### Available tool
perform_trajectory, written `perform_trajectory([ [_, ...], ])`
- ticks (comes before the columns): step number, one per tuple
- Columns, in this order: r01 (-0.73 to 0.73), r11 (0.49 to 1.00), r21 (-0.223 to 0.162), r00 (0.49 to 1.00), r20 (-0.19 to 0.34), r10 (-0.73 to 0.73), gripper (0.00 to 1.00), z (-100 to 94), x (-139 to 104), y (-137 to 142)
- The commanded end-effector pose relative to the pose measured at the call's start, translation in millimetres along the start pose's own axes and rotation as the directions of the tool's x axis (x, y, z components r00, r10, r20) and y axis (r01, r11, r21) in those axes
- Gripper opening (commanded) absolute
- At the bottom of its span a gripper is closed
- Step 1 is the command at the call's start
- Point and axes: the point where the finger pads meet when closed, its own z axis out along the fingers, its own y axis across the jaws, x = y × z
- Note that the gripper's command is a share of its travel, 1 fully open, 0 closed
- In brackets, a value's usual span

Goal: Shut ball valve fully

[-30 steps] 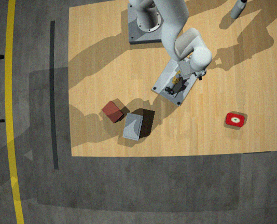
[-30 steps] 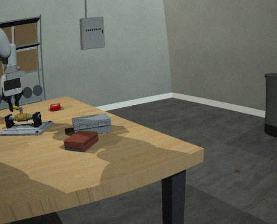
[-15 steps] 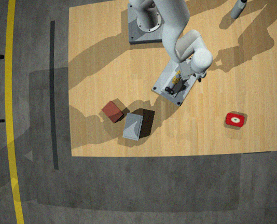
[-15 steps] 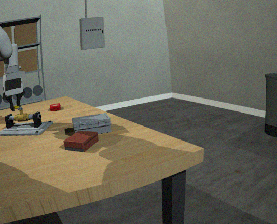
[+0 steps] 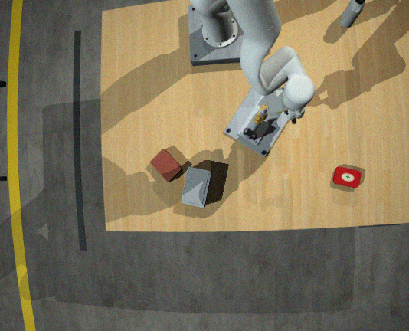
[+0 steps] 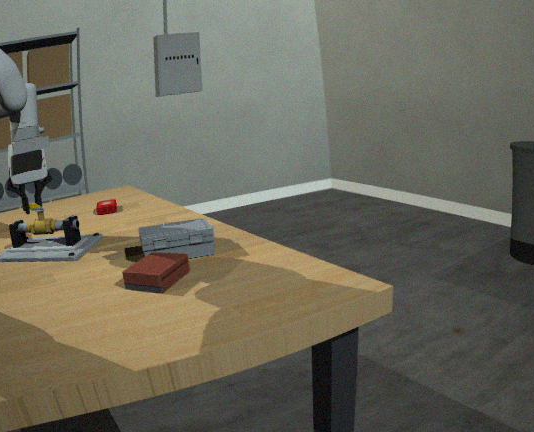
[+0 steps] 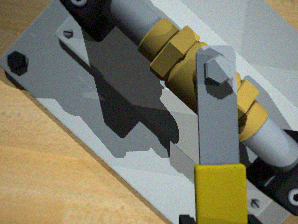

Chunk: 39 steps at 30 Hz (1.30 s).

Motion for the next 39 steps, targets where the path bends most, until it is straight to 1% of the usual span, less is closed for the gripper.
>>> perform_trajectory([
  [1,-0.04,0.999,0.004,0.999,0.002,0.04,0.0,-1.2,0,-5],
  [16,-0.111,0.994,0.004,0.994,0.002,0.111,0.0,-1.2,0,-11],
  [20,-0.152,0.988,0.004,0.988,0.002,0.152,0.0,-1.2,1,-15],
  [27,-0.171,0.985,0.004,0.985,0.002,0.171,0.0,-1.3,1,-17],
  [39,-0.258,0.966,0.004,0.966,0.003,0.258,0.0,-1.3,2,-24],
])
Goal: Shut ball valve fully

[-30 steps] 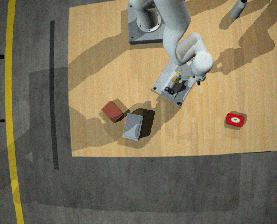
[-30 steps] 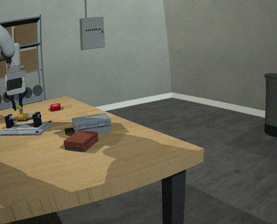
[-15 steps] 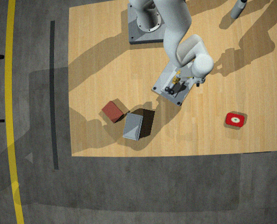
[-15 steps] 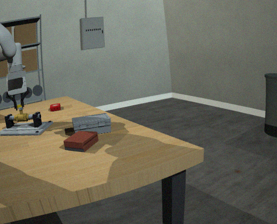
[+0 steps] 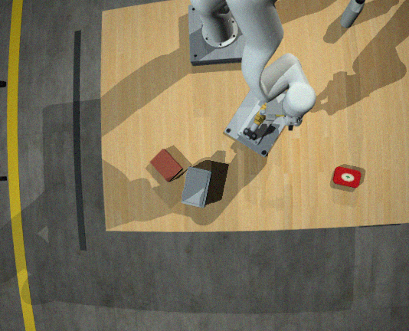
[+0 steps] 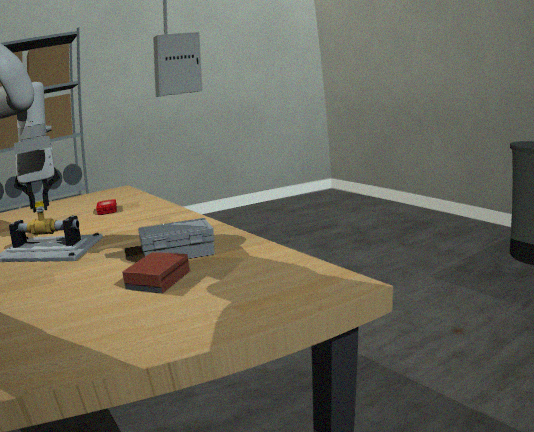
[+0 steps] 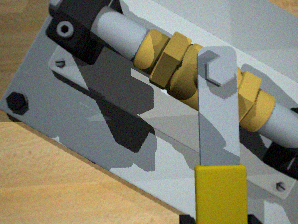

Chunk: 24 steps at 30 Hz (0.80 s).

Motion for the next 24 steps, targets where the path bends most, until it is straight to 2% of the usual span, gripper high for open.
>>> perform_trajectory([
  [1,-0.034,0.999,0.003,0.999,0.002,0.034,0.0,-1.1,-1,-4],
  [24,-0.152,0.988,0.003,0.988,0.002,0.152,0.0,-1.1,0,-15],
])
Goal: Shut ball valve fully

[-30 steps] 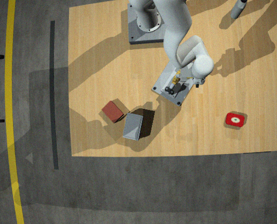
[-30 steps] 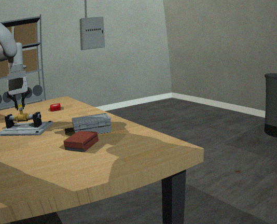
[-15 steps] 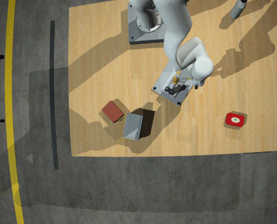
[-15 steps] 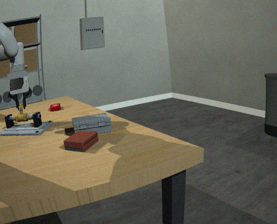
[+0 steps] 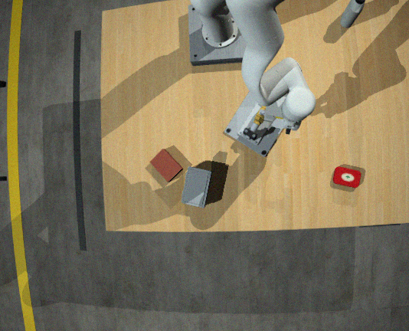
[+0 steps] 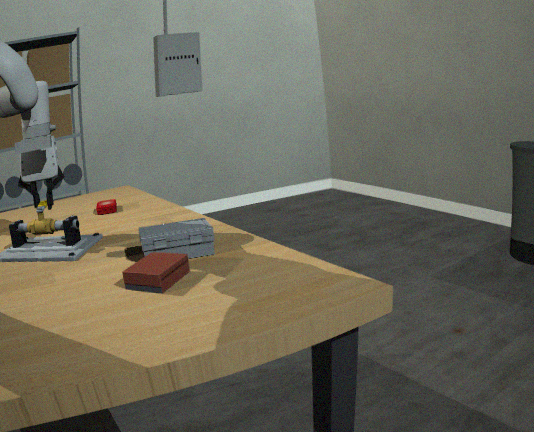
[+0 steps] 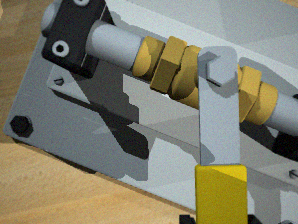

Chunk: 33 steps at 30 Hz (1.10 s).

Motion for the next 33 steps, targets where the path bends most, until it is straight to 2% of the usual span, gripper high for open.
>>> perform_trajectory([
  [1,-0.031,1.0,0.003,1.0,0.002,0.031,0.0,-1.1,0,-4],
  [33,-0.211,0.978,0.002,0.978,0.003,0.211,0.0,-1.1,1,-20],
])
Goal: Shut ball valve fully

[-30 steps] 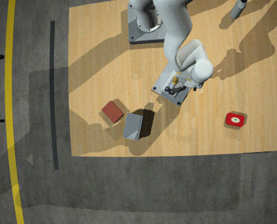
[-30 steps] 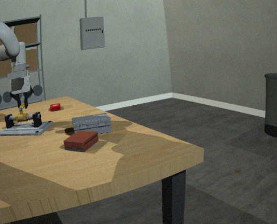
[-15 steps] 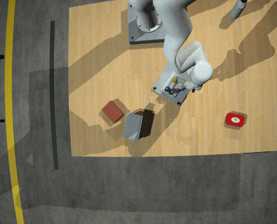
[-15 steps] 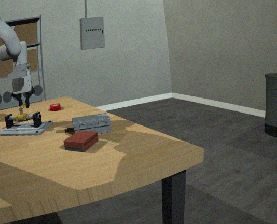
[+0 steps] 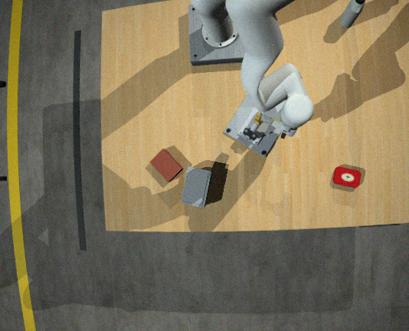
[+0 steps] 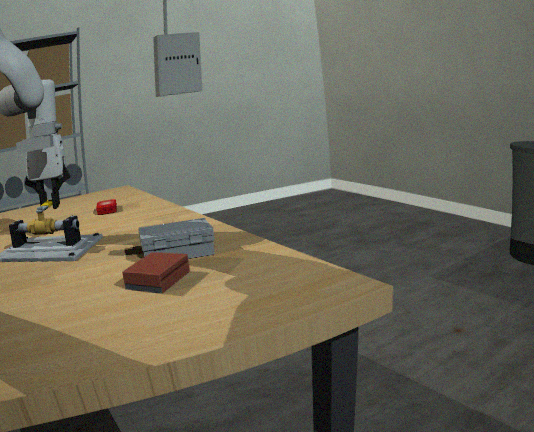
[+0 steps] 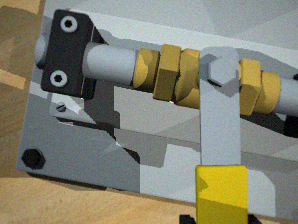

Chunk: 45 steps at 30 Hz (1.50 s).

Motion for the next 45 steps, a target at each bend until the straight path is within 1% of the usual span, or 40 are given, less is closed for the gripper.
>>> perform_trajectory([
  [1,-0.016,1.0,0.002,1.0,0.002,0.016,0.0,-1.0,-1,-2],
  [14,-0.114,0.994,0.002,0.994,0.002,0.114,0.0,-1.0,0,-11],
  [20,-0.124,0.992,0.002,0.992,0.002,0.124,0.0,-1.0,0,-12],
  [31,-0.207,0.978,0.002,0.978,0.002,0.207,0.0,-1.0,1,-19],
  [45,-0.221,0.975,0.002,0.975,0.002,0.221,0.0,-1.1,1,-20],
])
